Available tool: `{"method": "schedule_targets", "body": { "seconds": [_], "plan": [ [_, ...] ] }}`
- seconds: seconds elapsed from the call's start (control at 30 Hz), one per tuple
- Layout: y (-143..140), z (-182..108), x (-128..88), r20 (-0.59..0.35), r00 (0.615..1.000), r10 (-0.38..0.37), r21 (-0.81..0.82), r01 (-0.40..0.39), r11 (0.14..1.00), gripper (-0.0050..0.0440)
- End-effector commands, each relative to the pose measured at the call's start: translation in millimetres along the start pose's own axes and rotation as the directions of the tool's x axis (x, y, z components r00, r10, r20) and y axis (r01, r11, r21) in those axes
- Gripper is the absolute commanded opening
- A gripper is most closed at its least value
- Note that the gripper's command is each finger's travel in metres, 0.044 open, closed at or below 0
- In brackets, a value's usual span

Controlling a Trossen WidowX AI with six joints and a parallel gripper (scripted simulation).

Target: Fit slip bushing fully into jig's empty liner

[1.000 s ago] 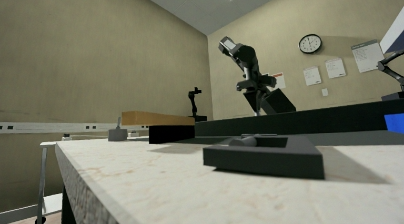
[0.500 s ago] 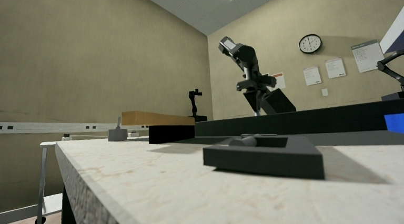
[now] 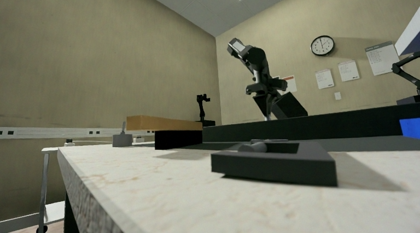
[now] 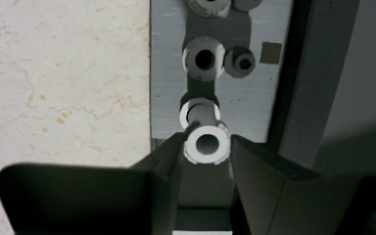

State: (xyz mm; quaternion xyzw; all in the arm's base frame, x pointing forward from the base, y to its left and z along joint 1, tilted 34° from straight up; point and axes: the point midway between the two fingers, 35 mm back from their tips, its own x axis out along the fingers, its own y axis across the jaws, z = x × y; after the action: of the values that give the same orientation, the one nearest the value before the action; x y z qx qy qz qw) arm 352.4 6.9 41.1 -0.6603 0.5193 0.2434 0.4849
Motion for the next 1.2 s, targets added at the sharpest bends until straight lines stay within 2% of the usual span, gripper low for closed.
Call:
{"method": "schedule_targets", "body": {
  "seconds": [0.0, 0.13, 0.4, 1.17],
  "plan": [
    [-6.5, 0.5, 0.1, 0.005, 1.000, -0.011, 0.012, 0.011, 1.000, -0.0050],
    [-8.4, -0.7, -6.1, 0.006, 1.000, -0.020, 0.021, 0.020, 1.000, -0.0050],
    [0.8, -0.2, 3.4, 0.000, 1.000, 0.002, 0.007, -0.002, 1.000, -0.0050],
    [-6.4, -2.2, -3.4, 0.004, 1.000, -0.016, 0.016, 0.016, 1.000, -0.0050]
  ]
}}
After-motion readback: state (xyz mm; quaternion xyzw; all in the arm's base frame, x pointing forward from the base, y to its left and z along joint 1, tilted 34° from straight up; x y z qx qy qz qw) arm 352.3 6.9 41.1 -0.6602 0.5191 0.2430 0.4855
